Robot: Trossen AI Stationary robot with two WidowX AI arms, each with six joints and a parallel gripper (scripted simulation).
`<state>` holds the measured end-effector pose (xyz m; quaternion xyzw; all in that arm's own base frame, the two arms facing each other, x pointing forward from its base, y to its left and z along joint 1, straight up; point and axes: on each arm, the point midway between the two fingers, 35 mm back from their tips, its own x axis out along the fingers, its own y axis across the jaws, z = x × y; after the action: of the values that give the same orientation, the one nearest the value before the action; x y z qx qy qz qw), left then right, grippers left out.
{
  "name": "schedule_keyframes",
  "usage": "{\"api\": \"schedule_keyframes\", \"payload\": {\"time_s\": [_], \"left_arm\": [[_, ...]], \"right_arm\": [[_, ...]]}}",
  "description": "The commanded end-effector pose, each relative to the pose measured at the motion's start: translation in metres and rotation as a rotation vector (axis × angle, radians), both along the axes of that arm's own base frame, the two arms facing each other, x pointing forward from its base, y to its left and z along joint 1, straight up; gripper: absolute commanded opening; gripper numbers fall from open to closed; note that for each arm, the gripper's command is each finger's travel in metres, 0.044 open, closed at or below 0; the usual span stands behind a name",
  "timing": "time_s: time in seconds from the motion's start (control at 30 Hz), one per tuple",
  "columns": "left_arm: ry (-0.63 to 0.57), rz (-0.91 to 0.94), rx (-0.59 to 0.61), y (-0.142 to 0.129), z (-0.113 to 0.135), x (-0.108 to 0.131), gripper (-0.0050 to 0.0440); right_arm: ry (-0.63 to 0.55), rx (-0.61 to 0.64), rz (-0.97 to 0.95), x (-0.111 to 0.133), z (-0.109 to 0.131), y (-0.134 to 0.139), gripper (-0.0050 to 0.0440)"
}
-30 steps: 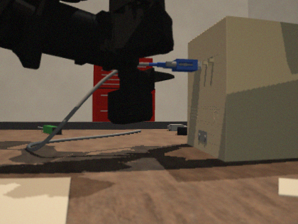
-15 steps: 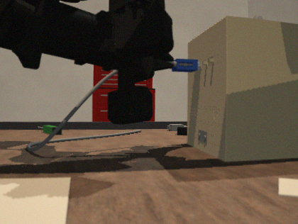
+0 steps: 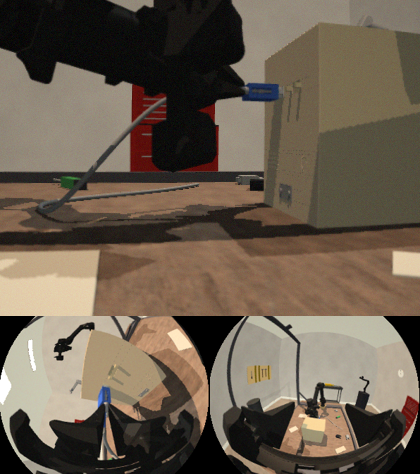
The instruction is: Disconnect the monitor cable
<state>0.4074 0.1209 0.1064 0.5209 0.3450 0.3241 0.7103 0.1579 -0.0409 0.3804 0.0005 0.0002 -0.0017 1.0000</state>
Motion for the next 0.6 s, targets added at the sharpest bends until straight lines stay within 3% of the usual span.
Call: {"api": "schedule_keyframes", "payload": {"time_s": [0.0,0.57], "left_arm": [[-0.034,0.001,-0.030,0.0006,0.0091,0.0009,0.0000],[-0.097,-0.001,-0.181,0.0018,0.0126,0.0007,0.0000]], "right_arm": [[-0.002,-0.007,0.003,-0.0003,0.0033,0.0015,0.0440],[-0.002,-0.007,0.003,-0.0003,0.0033,0.0015,0.0440]]}}
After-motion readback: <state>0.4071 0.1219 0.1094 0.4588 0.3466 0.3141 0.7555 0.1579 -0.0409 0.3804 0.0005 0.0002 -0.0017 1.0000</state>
